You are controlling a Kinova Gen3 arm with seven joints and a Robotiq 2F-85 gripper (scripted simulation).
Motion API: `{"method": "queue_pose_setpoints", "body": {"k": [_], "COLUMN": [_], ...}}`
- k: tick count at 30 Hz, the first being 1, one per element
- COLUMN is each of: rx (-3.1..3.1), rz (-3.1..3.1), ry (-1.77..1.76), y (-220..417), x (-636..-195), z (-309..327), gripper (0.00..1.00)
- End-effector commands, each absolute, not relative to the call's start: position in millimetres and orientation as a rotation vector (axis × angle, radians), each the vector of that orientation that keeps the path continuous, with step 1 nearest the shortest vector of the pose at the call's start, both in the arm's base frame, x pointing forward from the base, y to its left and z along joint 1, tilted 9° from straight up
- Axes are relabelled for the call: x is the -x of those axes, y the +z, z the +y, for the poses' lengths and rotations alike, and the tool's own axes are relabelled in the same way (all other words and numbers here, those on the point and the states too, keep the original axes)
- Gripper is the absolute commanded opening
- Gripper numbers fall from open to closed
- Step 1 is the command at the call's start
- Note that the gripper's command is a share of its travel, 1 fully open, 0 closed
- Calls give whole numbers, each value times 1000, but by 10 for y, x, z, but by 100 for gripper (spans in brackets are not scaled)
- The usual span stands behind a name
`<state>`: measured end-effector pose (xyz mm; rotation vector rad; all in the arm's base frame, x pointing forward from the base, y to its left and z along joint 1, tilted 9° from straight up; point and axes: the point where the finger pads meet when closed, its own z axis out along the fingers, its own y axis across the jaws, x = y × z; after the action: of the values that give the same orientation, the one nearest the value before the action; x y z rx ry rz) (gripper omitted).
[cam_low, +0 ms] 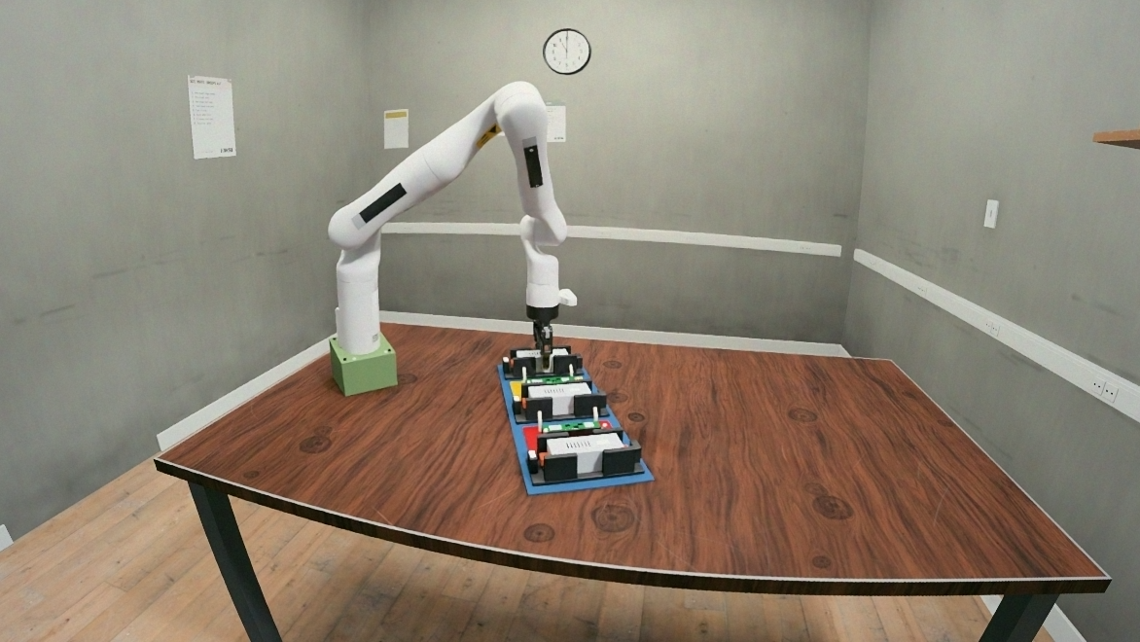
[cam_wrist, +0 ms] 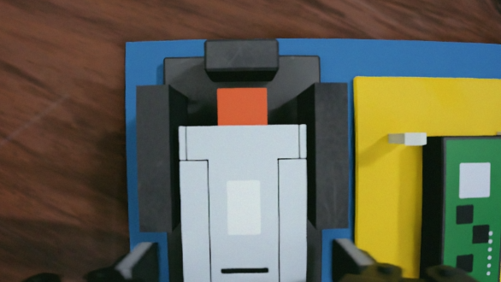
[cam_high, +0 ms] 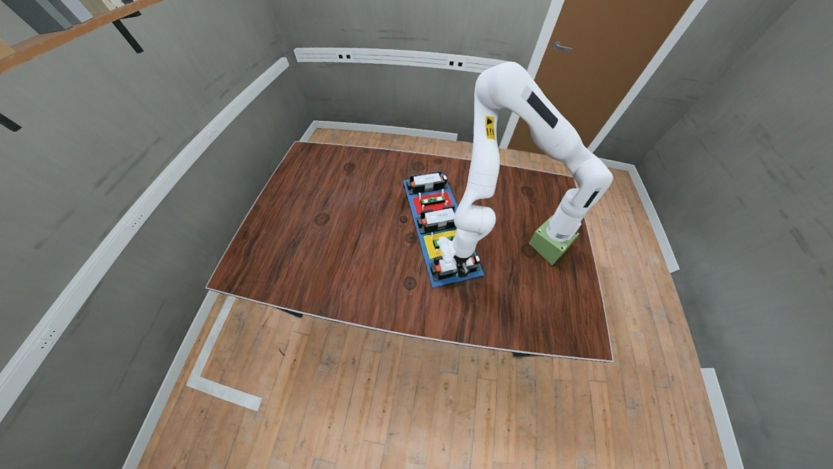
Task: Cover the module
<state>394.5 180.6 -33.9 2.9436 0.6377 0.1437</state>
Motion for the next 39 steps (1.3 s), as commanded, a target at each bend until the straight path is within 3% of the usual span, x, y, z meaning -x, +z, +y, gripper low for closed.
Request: {"method": "queue_pose_setpoints", "body": {"k": [1,25,39], "rx": [-2944,-2944,-2944], "rz": [638,638,638], "ry": [146,146,146], "y": [-332,-332,260], "x": [-3950,-3950,-3877], "z": [1811,1810,1872], "gripper": [100,100,100]}}
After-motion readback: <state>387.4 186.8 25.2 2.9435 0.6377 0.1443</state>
